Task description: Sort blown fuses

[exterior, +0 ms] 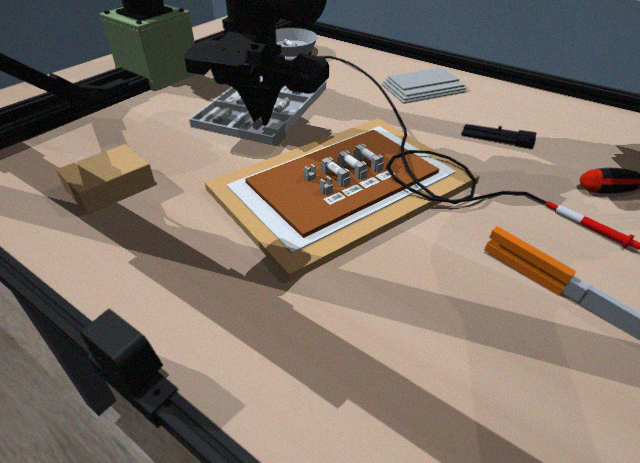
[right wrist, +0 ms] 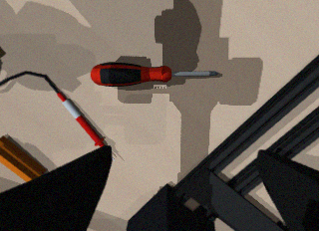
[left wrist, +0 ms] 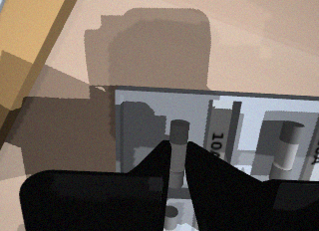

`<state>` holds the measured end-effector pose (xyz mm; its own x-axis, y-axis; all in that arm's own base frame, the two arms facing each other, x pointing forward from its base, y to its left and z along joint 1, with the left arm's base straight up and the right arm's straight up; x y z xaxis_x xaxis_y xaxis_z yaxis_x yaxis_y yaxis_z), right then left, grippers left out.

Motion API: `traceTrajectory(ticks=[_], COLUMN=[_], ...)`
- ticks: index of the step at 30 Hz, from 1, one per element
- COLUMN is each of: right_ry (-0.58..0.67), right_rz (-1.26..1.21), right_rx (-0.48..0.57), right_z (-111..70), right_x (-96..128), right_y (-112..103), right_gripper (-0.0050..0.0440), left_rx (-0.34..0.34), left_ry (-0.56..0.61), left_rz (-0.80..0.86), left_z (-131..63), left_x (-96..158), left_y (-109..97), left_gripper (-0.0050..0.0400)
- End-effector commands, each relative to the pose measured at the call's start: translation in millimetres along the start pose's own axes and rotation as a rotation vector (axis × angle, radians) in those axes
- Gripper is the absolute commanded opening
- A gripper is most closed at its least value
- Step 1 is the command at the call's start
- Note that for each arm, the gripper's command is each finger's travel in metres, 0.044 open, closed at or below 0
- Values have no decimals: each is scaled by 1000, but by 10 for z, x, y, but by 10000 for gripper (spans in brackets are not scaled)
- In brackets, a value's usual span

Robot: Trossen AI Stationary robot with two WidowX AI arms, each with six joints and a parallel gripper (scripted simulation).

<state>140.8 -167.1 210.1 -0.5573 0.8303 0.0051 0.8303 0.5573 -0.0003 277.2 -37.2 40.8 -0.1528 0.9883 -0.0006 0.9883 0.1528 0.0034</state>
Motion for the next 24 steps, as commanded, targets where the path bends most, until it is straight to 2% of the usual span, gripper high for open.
traceTrajectory(ticks=[1,24], right_ry=[-24,-24], right_rz=[-1,-1], right_rx=[-2,-2], right_z=[-63,-63], right_x=[-19,-19], right_y=[-5,-5], right_gripper=[400,400], left_rx=[-31,-32], left_ry=[-10,-11], left_rz=[2,2], left_z=[-102,-307], left_x=[-25,-25], left_y=[45,45], left_gripper=[-50,-50])
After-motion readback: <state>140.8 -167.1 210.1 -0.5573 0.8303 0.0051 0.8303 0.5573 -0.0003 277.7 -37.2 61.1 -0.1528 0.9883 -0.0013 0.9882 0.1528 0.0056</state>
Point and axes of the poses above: on each arm, the point midway between the two fingers, 35 mm back from their tips, its own z axis out along the fingers, its own y axis across the jaws, x = y × z, the point moved 10 cm from there along -z, back along the fingers, and after that the axes turned 6 degrees about z, right-handed, at the moved point
